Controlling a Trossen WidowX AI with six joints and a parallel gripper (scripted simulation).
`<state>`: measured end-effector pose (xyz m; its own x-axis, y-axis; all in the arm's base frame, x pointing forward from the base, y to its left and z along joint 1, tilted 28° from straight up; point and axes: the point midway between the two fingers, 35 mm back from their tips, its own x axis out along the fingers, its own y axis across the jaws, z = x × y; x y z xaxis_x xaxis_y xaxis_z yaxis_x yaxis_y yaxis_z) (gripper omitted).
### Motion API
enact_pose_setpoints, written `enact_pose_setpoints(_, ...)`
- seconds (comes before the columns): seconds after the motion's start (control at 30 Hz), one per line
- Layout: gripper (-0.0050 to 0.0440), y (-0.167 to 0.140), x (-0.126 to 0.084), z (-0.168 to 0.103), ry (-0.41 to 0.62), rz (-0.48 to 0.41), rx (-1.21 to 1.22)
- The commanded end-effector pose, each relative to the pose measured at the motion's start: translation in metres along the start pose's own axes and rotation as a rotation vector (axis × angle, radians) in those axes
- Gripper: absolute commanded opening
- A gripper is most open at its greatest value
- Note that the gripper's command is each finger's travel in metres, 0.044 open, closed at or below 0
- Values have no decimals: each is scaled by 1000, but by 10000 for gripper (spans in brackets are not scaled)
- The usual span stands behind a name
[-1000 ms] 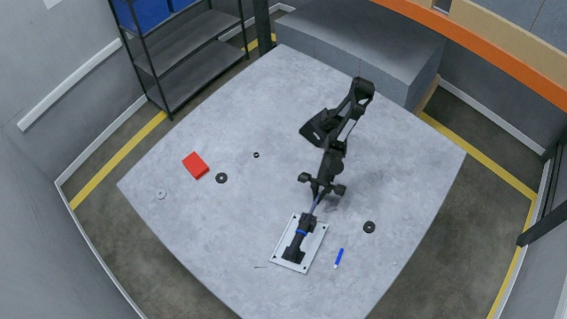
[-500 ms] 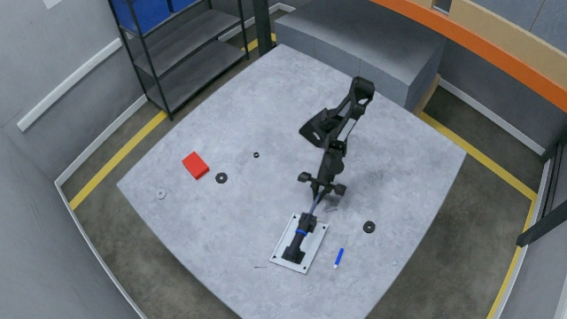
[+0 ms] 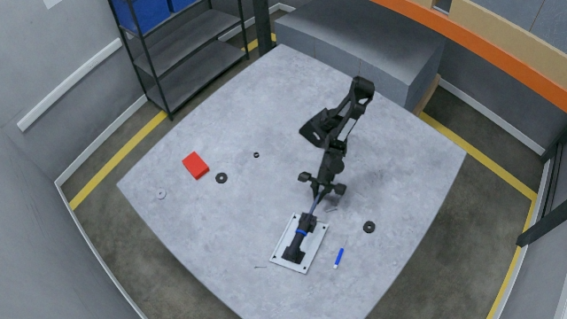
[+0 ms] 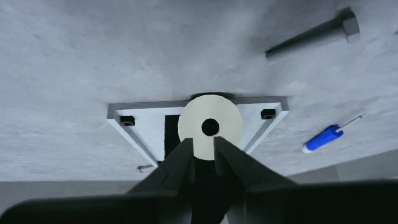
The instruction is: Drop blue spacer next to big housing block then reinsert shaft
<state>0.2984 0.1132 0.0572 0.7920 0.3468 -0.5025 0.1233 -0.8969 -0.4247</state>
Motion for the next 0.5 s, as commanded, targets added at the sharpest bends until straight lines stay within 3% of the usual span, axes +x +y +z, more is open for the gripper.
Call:
enact_pose_setpoints(0.0,-50,-3,-3,-6,24,-7,-1)
enact_pose_setpoints(0.47,-50,-3,-4,-5,24,-7,-1)
